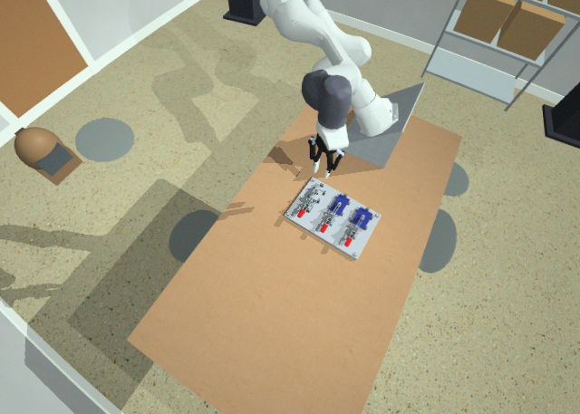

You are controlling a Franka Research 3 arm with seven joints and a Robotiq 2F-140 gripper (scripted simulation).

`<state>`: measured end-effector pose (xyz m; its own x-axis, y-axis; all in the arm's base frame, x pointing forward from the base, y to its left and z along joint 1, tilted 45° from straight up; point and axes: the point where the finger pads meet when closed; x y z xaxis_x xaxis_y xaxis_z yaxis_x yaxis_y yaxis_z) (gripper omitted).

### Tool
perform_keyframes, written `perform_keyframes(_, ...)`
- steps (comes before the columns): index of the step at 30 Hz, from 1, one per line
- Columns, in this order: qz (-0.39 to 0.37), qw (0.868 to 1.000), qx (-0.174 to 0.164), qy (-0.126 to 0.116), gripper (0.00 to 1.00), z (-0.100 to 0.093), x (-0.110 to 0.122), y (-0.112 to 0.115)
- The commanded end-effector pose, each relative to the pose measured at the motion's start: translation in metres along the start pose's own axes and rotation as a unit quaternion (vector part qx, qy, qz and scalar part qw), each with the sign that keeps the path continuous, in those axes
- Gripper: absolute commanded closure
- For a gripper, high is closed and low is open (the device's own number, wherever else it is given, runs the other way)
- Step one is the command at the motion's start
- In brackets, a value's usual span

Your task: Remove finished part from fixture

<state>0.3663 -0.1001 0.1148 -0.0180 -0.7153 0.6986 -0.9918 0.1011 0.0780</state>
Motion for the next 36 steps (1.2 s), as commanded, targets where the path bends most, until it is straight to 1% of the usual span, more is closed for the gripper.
perform_keyframes(1,0.003,1.000,0.002,0.000,0.72,0.000,0.000,-0.001)
perform_keyframes(12,0.003,1.000,0.002,0.000,0.72,0.000,0.000,-0.001)
perform_keyframes(17,0.012,1.000,0.005,0.004,0.72,0.004,0.000,-0.001)
perform_keyframes(19,0.014,1.000,0.006,0.005,0.72,0.011,0.000,-0.001)
perform_keyframes(23,0.014,1.000,0.006,0.005,0.72,0.033,0.000,-0.001)
perform_keyframes(25,0.014,1.000,0.006,0.005,0.72,0.033,0.000,-0.001)
perform_keyframes(30,0.014,1.000,0.006,0.005,0.72,0.055,0.001,-0.001)
perform_keyframes(33,0.014,1.000,0.006,0.005,0.72,0.061,0.001,-0.001)
perform_keyframes(36,0.014,1.000,0.006,0.005,0.72,0.062,0.001,-0.001)
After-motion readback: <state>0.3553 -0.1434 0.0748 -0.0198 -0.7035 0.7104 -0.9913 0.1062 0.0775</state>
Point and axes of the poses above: the point where the finger pads meet when closed, its own z axis out along the fingers, its own x axis across the jaws, y = z × x, and after that the axes turned 8 degrees about -z, right-handed
